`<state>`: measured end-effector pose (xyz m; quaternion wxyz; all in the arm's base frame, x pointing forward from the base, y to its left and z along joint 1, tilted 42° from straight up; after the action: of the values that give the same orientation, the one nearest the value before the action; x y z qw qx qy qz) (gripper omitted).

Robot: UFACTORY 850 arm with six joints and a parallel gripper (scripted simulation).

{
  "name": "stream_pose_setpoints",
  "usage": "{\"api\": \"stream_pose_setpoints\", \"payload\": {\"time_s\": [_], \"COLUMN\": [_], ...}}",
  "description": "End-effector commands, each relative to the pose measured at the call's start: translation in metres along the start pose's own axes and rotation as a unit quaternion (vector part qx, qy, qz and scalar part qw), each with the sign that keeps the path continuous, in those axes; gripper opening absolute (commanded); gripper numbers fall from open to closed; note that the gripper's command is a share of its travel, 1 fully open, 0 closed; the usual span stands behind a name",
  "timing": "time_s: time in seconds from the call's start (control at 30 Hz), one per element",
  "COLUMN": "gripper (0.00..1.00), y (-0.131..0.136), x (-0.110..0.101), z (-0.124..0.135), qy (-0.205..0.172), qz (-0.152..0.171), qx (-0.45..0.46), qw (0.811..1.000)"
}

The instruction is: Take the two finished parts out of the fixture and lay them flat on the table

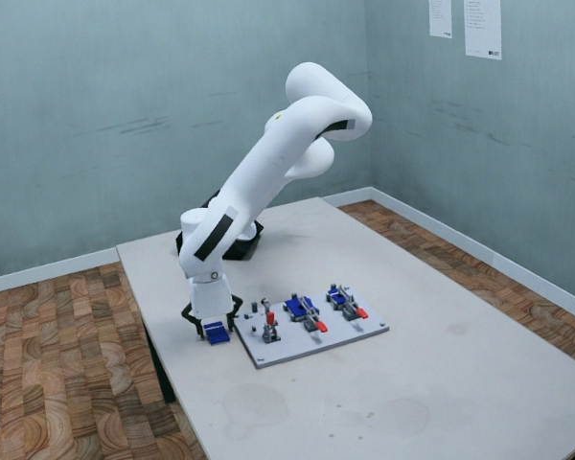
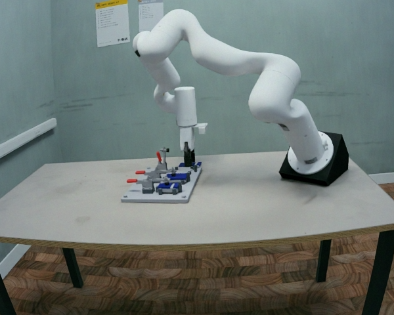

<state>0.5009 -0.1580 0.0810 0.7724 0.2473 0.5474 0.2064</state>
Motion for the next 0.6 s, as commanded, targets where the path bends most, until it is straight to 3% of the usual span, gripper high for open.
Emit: {"api": "stream_pose_setpoints", "payload": {"time_s": [0.0,0.57], "gripper": [0.82,0.82], "y": [0.000,0.000], "x": [-0.002,-0.044], "z": [0.001,0.001], "qy": [-0.001,-0.001], "qz": [0.000,0.000], "qx": [0.000,0.000], "qw": [1.000,1.000]}}
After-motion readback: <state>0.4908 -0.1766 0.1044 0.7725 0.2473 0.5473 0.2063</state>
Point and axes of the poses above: the point where the finger pads meet when closed, its own x axis out along the fingers, its own y axis across the jaws, z = x × y, the point moved 7 cm from there along -x, back along the fingers, and after that the axes turned 10 degrees about x, right-handed, at the moved point
